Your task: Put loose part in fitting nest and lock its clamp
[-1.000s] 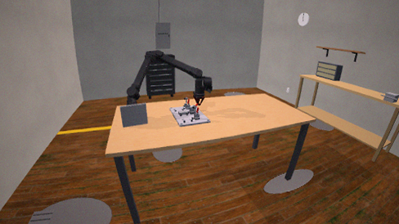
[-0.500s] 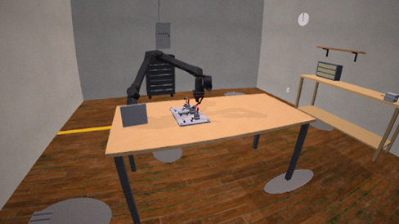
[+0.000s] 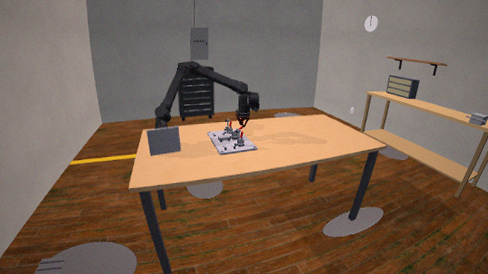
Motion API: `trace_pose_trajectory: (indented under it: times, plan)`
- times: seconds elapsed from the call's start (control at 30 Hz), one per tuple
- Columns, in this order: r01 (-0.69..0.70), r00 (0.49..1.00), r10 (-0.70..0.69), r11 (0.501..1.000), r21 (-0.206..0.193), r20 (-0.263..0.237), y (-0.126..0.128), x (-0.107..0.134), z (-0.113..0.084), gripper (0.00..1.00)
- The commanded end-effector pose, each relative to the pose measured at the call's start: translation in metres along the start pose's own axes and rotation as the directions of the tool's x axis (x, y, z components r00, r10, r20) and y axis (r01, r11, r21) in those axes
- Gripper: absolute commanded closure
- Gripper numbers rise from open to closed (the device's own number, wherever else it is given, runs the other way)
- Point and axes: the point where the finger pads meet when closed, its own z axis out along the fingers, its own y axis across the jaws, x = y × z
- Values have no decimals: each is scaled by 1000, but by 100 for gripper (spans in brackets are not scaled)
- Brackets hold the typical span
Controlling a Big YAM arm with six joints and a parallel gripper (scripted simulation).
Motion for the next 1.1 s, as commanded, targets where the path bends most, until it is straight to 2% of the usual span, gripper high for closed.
trace_pose_trajectory:
  times: [0.0,0.2,0.23,1.07]
  plan:
    - [25,999,-26,1000,13,29,3,-17,-16,55]
    - [25,999,-26,1000,13,29,3,-17,-16,55]
    - [25,999,-26,1000,13,29,3,-17,-16,100]
    - [25,999,-26,1000,13,29,3,-17,-16,100]
